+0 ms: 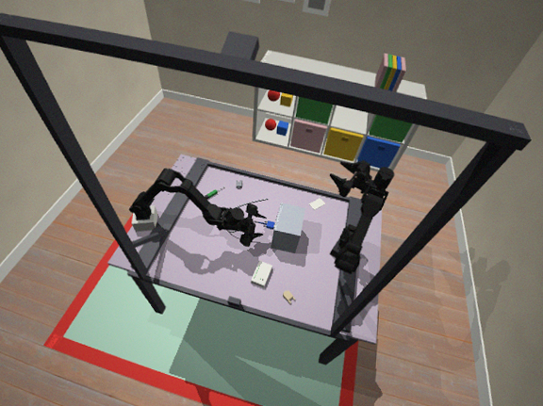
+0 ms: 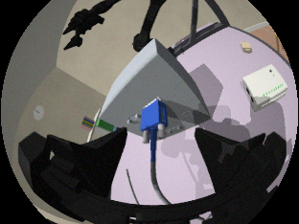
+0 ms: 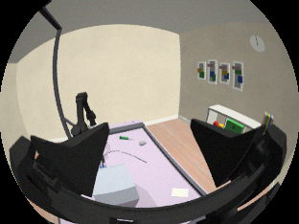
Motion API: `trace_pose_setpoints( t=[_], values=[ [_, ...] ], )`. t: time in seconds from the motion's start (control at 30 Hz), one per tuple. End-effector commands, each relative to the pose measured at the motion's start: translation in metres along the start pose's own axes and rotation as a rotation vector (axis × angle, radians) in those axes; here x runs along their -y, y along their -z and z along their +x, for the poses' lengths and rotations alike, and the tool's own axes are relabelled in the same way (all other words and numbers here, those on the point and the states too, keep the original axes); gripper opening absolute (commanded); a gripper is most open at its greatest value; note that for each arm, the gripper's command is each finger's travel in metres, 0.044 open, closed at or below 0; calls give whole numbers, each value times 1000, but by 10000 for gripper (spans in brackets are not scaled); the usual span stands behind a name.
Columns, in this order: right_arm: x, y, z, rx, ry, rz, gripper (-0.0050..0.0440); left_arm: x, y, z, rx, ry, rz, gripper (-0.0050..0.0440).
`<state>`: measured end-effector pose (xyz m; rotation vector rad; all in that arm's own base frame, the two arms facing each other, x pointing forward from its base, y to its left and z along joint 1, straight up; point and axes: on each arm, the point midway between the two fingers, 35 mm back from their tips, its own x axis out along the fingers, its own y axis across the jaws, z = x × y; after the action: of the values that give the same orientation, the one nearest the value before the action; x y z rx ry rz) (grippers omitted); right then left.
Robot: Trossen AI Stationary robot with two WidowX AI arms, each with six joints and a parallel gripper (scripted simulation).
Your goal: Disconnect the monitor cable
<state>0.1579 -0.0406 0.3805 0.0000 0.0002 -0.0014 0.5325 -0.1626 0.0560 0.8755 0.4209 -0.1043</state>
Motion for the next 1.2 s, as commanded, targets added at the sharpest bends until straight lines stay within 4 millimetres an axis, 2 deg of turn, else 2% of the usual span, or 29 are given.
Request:
trace_pose_setpoints(
  t=[0.0,0.33,0.43,0.53,0.8,1.17],
  values=[
    [-1,-3,0,1,-1,-6,440,-11,-11,-4,23,-15,-18,440],
    [-1,-3,0,1,-1,-6,440,-11,-11,-3,28,-29,4,440],
    [-1,-3,0,1,-1,-6,440,-8,-13,0,44,-100,109,440],
    [-1,-3,0,1,-1,-6,440,-1,-9,3,33,-196,283,440],
    [-1,-3,0,1,-1,-6,440,1,-8,-1,21,-346,446,440],
    [-1,-3,0,1,-1,-6,440,1,-7,-2,16,-360,464,440]
  ],
)
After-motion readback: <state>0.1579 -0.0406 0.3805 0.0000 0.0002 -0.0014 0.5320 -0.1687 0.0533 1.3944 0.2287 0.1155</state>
